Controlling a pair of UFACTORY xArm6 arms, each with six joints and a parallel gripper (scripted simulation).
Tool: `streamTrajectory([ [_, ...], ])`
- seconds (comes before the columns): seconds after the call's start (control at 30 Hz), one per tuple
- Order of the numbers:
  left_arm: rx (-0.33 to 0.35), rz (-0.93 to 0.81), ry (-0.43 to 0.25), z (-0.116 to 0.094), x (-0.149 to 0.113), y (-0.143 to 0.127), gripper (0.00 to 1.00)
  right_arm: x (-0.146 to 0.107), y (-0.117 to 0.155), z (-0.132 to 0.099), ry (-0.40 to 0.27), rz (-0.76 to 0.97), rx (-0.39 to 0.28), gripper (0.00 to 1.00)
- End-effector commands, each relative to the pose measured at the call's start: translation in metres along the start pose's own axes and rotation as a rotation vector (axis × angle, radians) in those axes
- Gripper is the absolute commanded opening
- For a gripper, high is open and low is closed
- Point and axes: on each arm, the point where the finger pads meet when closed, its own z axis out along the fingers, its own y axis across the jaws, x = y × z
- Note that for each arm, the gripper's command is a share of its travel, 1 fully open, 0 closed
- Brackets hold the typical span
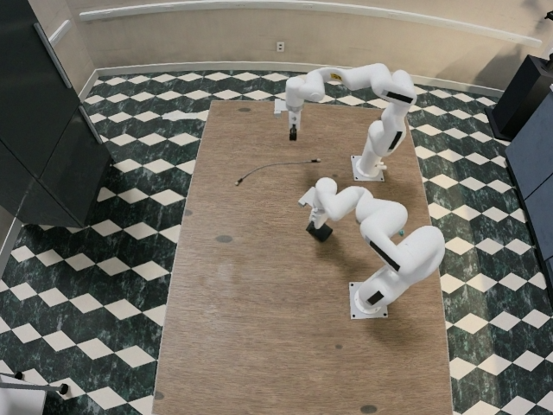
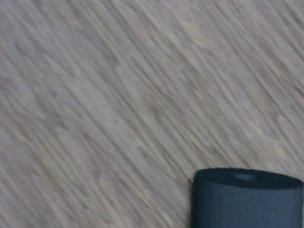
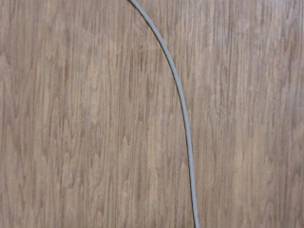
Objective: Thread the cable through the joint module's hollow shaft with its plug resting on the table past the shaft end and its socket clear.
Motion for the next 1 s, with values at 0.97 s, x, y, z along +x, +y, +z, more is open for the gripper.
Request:
streamTrajectory([
  [0.97,-0.009,0.045,0.019,0.015,-0.006,0.027,1.00,0.004,0.000,-0.006,0.021,-0.010,-0.004,1.00],
])
